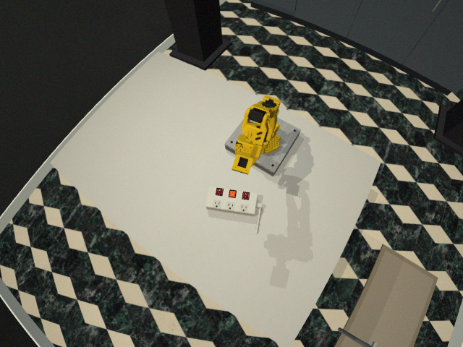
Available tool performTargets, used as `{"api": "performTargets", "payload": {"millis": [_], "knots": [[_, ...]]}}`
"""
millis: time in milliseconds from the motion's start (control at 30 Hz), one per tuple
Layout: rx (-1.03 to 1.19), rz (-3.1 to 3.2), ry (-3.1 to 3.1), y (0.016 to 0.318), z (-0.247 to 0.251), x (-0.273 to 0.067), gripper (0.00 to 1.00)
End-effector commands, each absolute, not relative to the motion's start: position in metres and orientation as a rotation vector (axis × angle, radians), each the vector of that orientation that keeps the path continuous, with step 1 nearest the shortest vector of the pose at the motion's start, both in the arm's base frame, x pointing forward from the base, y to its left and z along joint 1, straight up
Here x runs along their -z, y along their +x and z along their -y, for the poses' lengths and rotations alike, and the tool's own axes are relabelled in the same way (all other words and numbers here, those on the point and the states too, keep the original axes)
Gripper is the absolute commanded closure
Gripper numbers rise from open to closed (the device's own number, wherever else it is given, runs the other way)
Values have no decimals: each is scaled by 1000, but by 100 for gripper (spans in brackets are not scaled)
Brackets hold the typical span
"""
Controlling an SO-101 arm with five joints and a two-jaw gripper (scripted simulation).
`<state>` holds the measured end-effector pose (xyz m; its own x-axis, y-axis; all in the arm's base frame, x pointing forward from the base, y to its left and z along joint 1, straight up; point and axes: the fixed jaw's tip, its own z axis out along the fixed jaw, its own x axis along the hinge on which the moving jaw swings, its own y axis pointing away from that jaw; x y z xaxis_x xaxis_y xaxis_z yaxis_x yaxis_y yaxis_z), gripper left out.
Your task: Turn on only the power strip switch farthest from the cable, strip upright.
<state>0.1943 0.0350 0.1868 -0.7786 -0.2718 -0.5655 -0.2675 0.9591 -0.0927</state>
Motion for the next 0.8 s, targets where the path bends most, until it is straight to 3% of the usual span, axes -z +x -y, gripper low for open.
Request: {"api": "performTargets", "payload": {"millis": [0,767], "knots": [[11,-2492,-399,196,-36,-185,100],[24,-2589,-411,214,-34,-136,100]]}}
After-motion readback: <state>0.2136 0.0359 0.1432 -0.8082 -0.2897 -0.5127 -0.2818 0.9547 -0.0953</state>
